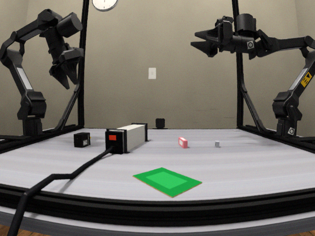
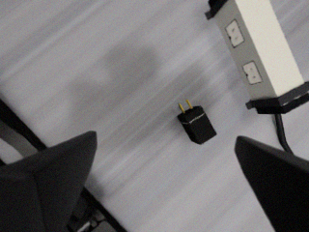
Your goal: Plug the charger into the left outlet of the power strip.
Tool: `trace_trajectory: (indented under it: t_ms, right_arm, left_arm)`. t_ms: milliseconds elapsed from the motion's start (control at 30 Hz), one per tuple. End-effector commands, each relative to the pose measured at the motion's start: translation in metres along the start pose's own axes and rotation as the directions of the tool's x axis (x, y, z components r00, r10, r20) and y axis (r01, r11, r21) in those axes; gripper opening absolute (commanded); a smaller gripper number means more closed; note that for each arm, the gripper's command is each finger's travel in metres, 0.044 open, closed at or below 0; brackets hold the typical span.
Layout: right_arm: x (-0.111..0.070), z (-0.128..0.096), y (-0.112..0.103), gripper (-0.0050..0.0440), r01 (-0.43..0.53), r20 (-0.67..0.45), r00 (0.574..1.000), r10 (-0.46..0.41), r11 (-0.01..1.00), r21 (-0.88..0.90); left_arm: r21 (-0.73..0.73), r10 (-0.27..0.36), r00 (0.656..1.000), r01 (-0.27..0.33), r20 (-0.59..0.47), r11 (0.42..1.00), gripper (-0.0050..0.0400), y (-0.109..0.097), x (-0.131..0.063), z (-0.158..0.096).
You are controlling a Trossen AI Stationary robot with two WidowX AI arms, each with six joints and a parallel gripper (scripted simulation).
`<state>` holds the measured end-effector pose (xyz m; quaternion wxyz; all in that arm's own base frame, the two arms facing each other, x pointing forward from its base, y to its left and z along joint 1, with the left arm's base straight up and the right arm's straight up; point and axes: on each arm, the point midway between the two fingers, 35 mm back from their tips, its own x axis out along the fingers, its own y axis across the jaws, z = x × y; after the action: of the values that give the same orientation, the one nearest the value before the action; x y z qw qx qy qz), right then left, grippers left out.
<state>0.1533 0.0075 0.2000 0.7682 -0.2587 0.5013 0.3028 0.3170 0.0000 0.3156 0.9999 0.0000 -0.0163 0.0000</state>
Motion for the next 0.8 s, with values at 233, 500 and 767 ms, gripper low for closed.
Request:
trace_trajectory:
  t_ms: [233,500,767]
  right_arm:
    - [-0.0029,0.0016,-0.0011,0.0400,0.011,0.007,1.000,-0.011,1.000,-0.003]
    - [-0.0029,0.0016,-0.0011,0.0400,0.011,0.007,1.000,-0.011,1.000,-0.003]
    - [0.0025,0.0003,-0.0033,0.0400,-0.003,-0.012,1.000,0.002,1.000,-0.017]
  left_arm:
    - [0.000,0.000,1.000,0.000,0.017,1.000,0.0400,0.0000,-0.0010,0.0072]
    - [0.000,0.000,1.000,0.000,0.017,1.000,0.0400,0.0000,-0.0010,0.0072]
    - [0.000,-0.001,1.000,0.001,0.031,1.000,0.0400,0.0050,-0.0043,0.0155]
